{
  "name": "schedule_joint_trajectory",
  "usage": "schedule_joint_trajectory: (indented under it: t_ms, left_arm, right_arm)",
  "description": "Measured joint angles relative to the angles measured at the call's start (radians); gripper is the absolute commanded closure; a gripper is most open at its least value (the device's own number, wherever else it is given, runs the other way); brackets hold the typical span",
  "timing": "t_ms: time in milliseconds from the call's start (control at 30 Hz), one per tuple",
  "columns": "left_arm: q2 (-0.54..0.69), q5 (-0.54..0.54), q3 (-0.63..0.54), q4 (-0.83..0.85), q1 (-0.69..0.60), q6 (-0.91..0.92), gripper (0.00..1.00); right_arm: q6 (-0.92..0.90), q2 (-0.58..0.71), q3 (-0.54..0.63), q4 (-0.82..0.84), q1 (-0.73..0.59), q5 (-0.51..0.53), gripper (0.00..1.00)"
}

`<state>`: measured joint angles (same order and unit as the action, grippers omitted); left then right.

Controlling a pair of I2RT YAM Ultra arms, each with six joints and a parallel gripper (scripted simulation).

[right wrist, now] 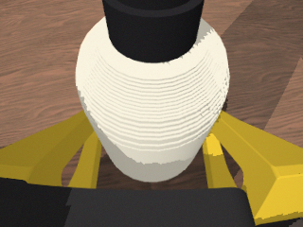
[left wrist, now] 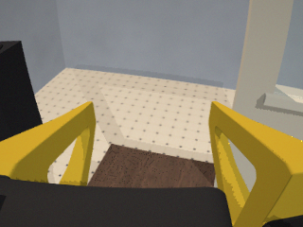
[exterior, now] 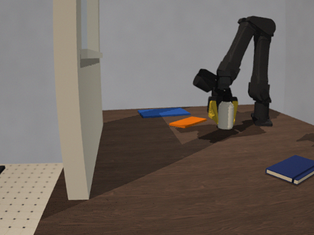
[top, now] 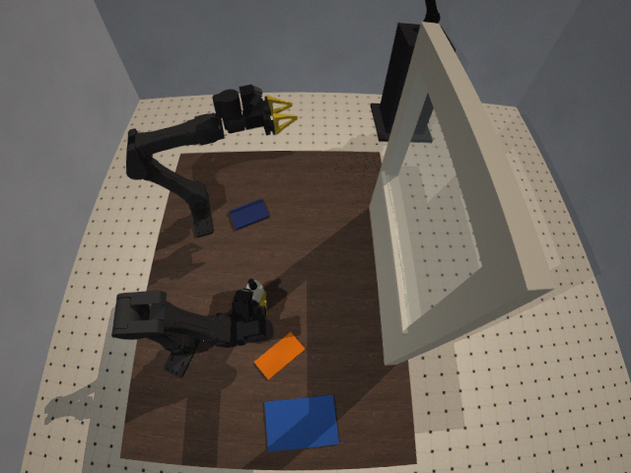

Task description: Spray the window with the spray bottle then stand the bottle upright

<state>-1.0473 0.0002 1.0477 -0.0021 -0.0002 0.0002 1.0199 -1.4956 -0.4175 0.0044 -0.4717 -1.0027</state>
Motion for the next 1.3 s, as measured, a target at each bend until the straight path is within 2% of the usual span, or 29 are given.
schedule_joint_trajectory:
  t_ms: [267, 533, 1133, 1300]
  left_arm:
    - [0.0, 0.0, 0.0, 0.0, 0.0, 0.0, 0.35]
    - [0.0, 0.0, 0.0, 0.0, 0.0, 0.0, 0.35]
    - [0.0, 0.0, 0.0, 0.0, 0.0, 0.0, 0.35]
    - [0.0, 0.0, 0.0, 0.0, 0.0, 0.0, 0.35]
  right_arm:
    - [0.001, 0.057, -0.029, -0.075, 0.0, 0.0, 1.0]
    - [0.002, 0.039, -0.045, -0.099, -0.012, 0.0, 1.0]
    - [-0.09, -0.23, -0.22, 0.06, -0.208, 0.026, 1.0]
    - [-0.106, -0.261, -0.24, 0.086, -0.232, 0.029, 1.0]
